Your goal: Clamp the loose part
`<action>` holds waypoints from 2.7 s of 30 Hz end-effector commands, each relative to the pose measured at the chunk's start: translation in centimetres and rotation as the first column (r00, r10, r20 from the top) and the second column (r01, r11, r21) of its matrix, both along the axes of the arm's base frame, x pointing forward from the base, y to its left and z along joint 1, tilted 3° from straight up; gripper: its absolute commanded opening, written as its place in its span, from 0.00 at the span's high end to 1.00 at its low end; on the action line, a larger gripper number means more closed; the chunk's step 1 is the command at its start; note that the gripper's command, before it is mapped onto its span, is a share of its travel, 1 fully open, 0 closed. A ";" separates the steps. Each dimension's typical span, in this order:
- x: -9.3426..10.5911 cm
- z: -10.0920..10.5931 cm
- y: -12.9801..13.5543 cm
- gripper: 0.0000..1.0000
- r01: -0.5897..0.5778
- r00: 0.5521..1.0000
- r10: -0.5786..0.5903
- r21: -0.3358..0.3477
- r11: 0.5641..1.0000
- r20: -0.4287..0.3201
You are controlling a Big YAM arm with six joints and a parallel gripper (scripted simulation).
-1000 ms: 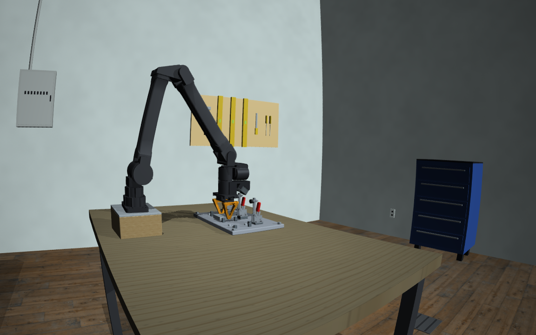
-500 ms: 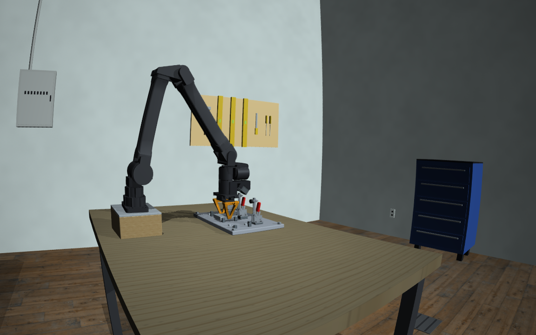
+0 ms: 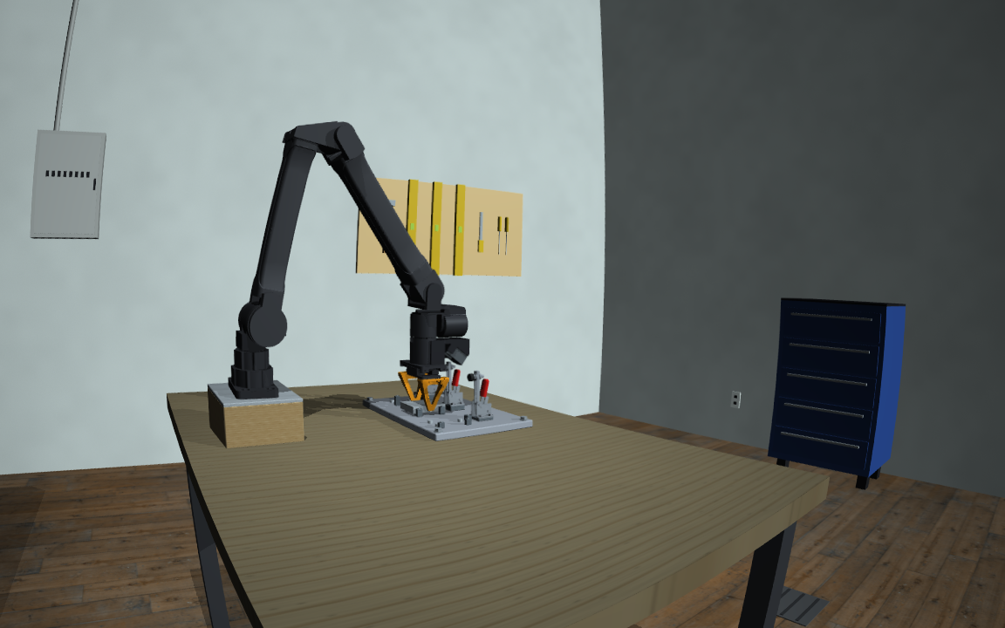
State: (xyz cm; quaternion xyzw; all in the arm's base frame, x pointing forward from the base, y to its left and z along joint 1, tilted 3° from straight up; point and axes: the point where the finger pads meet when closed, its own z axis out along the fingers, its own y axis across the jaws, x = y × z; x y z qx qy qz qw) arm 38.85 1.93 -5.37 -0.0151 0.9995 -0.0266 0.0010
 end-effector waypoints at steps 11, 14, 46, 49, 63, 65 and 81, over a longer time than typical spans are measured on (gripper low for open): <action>1.4 0.6 -0.1 0.08 -0.012 1.000 0.012 -0.001 1.000 0.018; 1.4 0.6 -0.1 0.08 -0.012 1.000 0.012 -0.001 1.000 0.018; 2.5 3.6 0.4 0.08 -0.020 0.998 0.020 0.001 1.000 0.056; 2.5 4.6 0.6 0.08 -0.024 0.998 0.024 0.001 1.000 0.057; -0.1 5.8 0.6 0.08 -0.007 1.000 0.007 -0.003 1.000 -0.013; 1.2 7.1 0.8 0.08 -0.007 1.000 0.007 0.000 1.000 0.025; 1.9 7.4 0.8 0.08 -0.007 0.999 0.007 0.002 1.000 0.049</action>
